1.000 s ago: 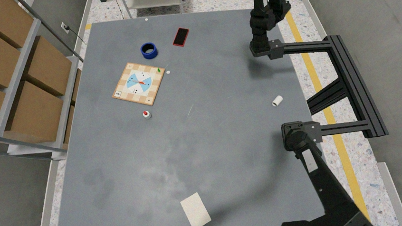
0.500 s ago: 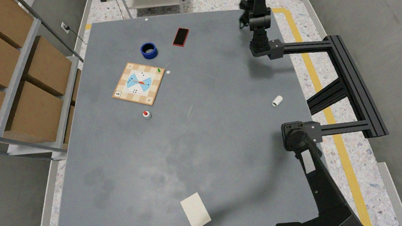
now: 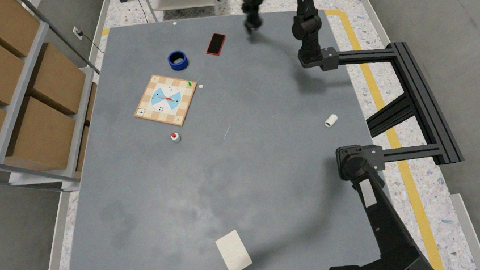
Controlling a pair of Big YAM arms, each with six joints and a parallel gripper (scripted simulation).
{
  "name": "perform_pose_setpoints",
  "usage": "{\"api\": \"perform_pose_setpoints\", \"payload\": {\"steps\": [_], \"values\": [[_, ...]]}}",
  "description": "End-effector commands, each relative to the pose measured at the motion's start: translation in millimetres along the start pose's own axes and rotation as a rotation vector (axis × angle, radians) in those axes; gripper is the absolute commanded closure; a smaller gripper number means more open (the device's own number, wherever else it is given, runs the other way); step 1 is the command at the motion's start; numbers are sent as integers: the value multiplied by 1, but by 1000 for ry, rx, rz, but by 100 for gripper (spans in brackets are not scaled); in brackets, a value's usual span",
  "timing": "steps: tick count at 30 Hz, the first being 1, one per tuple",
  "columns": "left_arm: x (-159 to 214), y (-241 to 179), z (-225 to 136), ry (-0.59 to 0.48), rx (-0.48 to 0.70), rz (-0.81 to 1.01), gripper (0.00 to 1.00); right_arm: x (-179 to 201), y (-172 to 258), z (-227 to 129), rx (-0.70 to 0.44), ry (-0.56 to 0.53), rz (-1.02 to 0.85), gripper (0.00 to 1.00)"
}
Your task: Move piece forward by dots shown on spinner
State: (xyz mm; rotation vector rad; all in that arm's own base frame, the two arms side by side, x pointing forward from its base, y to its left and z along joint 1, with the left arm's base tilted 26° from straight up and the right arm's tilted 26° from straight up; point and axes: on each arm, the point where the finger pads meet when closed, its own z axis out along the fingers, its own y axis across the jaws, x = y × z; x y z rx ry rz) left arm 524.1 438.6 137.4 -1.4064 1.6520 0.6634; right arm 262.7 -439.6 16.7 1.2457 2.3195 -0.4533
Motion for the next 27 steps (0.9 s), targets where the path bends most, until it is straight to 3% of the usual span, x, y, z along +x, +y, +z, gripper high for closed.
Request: {"api": "perform_pose_setpoints", "payload": {"steps": [1, 5, 7, 8, 15, 20, 27], "values": [[-21, -21, -9, -30, 29, -6, 0, -56, 88, 3, -2, -75, 105, 40], [-21, -21, -9, -30, 29, -6, 0, -67, 186, -1, 21, -130, 137, 40], [-21, -21, -9, -30, 29, -6, 0, -67, 186, -1, 21, -130, 137, 40], [-21, -21, -9, -30, 29, -6, 0, -64, 210, -2, 28, -142, 144, 40], [-21, -21, -9, -30, 29, -6, 0, -23, 361, -25, 50, -266, 176, 40], [-21, -21, -9, -30, 29, -6, 0, 17, 443, -53, 33, -365, 187, 40], [-21, -21, -9, -30, 29, -6, 0, 53, 497, -79, 7, -444, 191, 40]]}}
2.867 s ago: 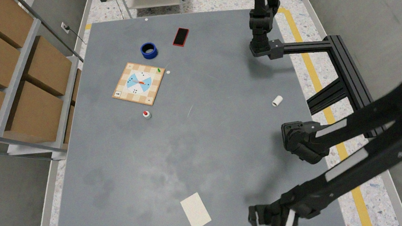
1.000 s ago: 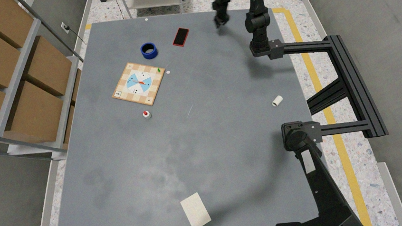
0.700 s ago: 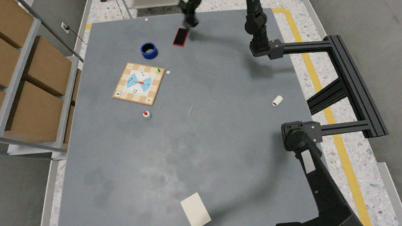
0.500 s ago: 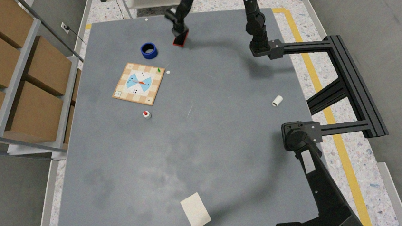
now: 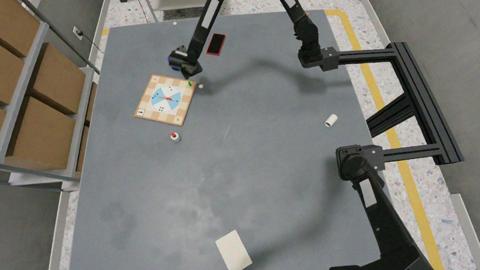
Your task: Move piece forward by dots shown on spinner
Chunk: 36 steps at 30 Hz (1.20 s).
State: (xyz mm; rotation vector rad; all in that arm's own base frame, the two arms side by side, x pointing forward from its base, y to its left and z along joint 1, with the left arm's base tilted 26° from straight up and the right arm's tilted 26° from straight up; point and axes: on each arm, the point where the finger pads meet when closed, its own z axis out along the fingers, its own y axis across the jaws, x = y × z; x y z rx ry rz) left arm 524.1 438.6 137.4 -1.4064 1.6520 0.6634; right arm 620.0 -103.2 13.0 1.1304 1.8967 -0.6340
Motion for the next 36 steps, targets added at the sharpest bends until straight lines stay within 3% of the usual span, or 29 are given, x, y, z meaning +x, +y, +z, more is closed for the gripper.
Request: {"api": "perform_pose_setpoints", "payload": {"steps": [1, 9, 14, 16, 22, 29, 31, 36], "values": [[-21, -21, -9, -30, 29, -6, 0, -3, 25, -10, 6, -35, 97, 40], [-18, -22, -8, -28, 29, 12, 0, 10, 48, -30, -7, -73, 72, 40], [-5, -46, -14, -23, 82, 106, 0, 2, 53, -37, -7, -72, 95, 40], [13, -80, -28, -10, 165, 209, 0, 0, 62, -45, -9, -70, 99, 40], [82, -182, -92, 37, 460, 450, 0, -9, 93, -67, -5, -69, 89, 40], [173, -292, -212, 8, 868, 774, 0, -23, 124, -93, -6, -69, 90, 40], [173, -292, -212, 8, 868, 774, 0, -23, 124, -93, -6, -69, 90, 40], [256, -349, -333, -69, 1221, 1011, 0, -35, 149, -113, -7, -70, 89, 40]]}}
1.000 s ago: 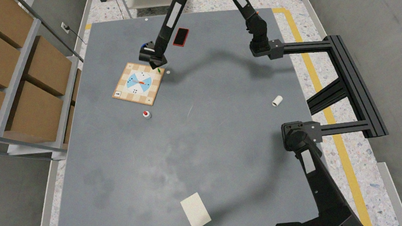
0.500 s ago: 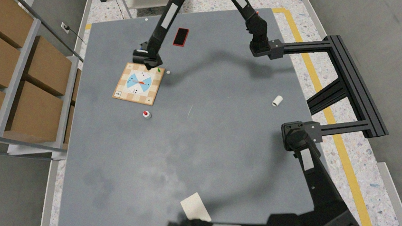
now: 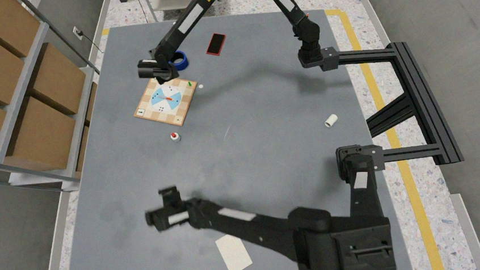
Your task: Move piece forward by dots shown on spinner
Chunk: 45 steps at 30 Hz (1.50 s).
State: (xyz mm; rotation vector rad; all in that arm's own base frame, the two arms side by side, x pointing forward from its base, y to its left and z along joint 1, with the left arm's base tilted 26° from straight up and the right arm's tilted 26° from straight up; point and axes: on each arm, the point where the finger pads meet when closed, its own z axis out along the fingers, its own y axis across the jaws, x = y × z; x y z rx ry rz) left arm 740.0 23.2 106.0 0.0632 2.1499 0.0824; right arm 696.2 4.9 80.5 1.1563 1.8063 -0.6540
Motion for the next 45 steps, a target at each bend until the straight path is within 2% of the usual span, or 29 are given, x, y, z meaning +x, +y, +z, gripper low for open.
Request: {"api": "perform_pose_setpoints", "payload": {"steps": [1, 5, 10, 12, 17, 19, 21, 23, 27, 29, 33, 37, 44, 45], "values": [[-43, -94, 11, -98, 163, 253, 0, -10, 35, -29, -27, -7, 37, 40], [-37, -192, 1, -150, 358, 428, 0, -17, 50, -41, -28, -7, 36, 40], [-36, -315, -30, -279, 597, 645, 0, -24, 66, -54, -29, -7, 35, 40], [-36, -315, -30, -279, 597, 645, 0, -24, 66, -54, -29, -7, 35, 40], [-22, -409, -69, -384, 800, 778, 0, -31, 79, -64, -34, -9, 4, 40], [-18, -430, -80, -409, 849, 799, 0, -32, 82, -66, -38, -9, 1, 40], [-17, -442, -88, -425, 881, 801, 0, -33, 83, -67, -39, -8, 17, 40], [-20, -439, -89, -424, 880, 789, 0, -35, 76, -63, -31, -8, -22, 61], [-28, -434, -88, -433, 871, 782, 0, -54, 44, -45, 5, 8, -191, 61], [-28, -434, -88, -433, 871, 782, 0, -54, 44, -45, 5, 8, -191, 61], [-28, -434, -88, -432, 870, 781, 0, -45, 3, -22, 33, 63, -442, 61], [-26, -434, -87, -434, 869, 788, 0, -34, -27, 4, 15, 141, -614, 61], [95, -437, -51, -376, 938, 840, 0, -7, -64, 53, -122, 318, -862, 61], [95, -437, -51, -376, 938, 840, 0, -7, -64, 53, -122, 318, -862, 61]]}}
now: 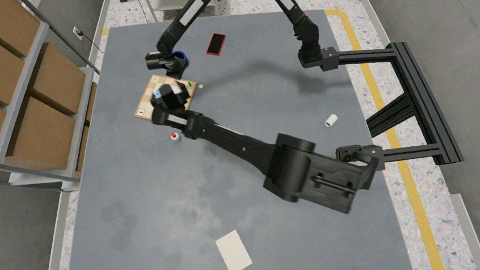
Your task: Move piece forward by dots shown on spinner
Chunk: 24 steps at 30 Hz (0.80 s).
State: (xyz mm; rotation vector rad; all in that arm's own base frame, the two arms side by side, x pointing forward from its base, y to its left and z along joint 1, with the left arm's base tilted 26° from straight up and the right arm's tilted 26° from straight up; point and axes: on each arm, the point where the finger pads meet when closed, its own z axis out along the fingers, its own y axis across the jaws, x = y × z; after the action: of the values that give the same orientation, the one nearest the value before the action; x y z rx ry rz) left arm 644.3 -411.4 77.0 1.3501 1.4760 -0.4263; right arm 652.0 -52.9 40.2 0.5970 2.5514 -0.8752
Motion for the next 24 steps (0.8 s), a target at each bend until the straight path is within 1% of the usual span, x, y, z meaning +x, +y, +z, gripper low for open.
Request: {"api": "perform_pose_setpoints", "payload": {"steps": [1, 3, 5, 9, 10, 12, 15, 18, 20, 24], "values": [[52, -25, 17, 29, 29, 11, 0, -20, -16, -4, -63, -55, -151, 61], [84, -51, 23, 30, 63, 23, 0, -7, -15, 18, -116, -9, -230, 61], [105, -52, 21, 33, 65, 32, 0, 3, -13, 35, -157, 25, -282, 61], [122, -67, 24, 44, 112, 44, 0, 10, -10, 54, -243, 65, -340, 61], [116, -63, 22, 39, 113, 51, 0, 9, -7, 58, -258, 69, -345, 61], [119, -66, 21, 45, 127, 47, 0, 12, -6, 62, -282, 78, -351, 61], [129, -72, 22, 53, 141, 38, 0, 4, -1, 59, -309, 70, -334, 61], [131, -73, 22, 56, 143, 36, 0, 4, 1, 57, -312, 70, -326, 61], [144, -81, 25, 60, 149, 21, 0, 7, 6, 56, -314, 71, -336, 61], [155, -86, 27, 58, 147, -2, 0, 7, 10, 63, -313, 71, -348, 61]]}}
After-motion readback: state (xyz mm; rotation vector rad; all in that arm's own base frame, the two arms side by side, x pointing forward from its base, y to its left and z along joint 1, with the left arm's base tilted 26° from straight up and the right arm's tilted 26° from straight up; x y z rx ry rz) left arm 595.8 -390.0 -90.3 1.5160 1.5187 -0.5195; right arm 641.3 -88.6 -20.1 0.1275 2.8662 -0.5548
